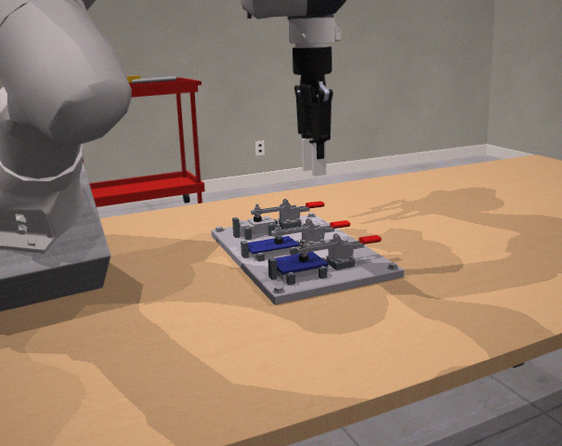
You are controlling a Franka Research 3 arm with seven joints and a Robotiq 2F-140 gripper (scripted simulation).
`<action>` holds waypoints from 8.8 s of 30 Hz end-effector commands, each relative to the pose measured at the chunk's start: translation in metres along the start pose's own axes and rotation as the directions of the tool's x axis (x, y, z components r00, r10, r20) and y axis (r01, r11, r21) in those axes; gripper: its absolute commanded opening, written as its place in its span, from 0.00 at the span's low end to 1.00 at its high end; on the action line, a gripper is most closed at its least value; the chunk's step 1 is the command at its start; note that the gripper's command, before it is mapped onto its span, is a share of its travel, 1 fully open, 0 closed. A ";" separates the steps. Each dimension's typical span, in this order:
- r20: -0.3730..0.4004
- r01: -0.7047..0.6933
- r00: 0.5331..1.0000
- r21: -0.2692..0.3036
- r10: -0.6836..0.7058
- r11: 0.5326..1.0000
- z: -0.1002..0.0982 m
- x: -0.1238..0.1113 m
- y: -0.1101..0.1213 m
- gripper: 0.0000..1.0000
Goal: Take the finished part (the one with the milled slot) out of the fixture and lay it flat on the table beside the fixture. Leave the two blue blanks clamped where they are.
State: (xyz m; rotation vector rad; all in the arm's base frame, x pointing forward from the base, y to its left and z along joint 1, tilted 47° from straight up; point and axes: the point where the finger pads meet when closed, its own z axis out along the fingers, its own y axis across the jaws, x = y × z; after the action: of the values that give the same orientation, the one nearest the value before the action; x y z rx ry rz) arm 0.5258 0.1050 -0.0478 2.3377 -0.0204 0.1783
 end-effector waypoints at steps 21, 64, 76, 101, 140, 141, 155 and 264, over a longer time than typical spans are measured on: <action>0.006 0.031 1.000 -0.006 -0.031 1.000 0.037 -0.001 0.001 0.28; 0.006 0.031 1.000 -0.006 -0.031 1.000 0.055 -0.001 0.002 0.28; 0.006 0.031 1.000 -0.006 -0.031 1.000 0.055 -0.001 0.002 0.28; 0.006 0.031 1.000 -0.006 -0.031 1.000 0.084 -0.001 0.001 0.28; 0.006 0.031 1.000 -0.006 -0.031 1.000 0.084 -0.001 0.001 0.00; 0.006 0.031 1.000 -0.006 -0.031 1.000 0.084 -0.001 0.001 0.00; 0.006 0.031 1.000 -0.006 -0.031 1.000 0.084 -0.001 0.001 0.00; 0.006 0.031 1.000 -0.006 -0.031 1.000 0.051 -0.038 0.002 0.00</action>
State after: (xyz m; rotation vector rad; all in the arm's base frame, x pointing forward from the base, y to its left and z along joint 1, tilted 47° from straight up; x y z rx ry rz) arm 0.5023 0.0641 -0.0867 2.3331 0.0251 0.1638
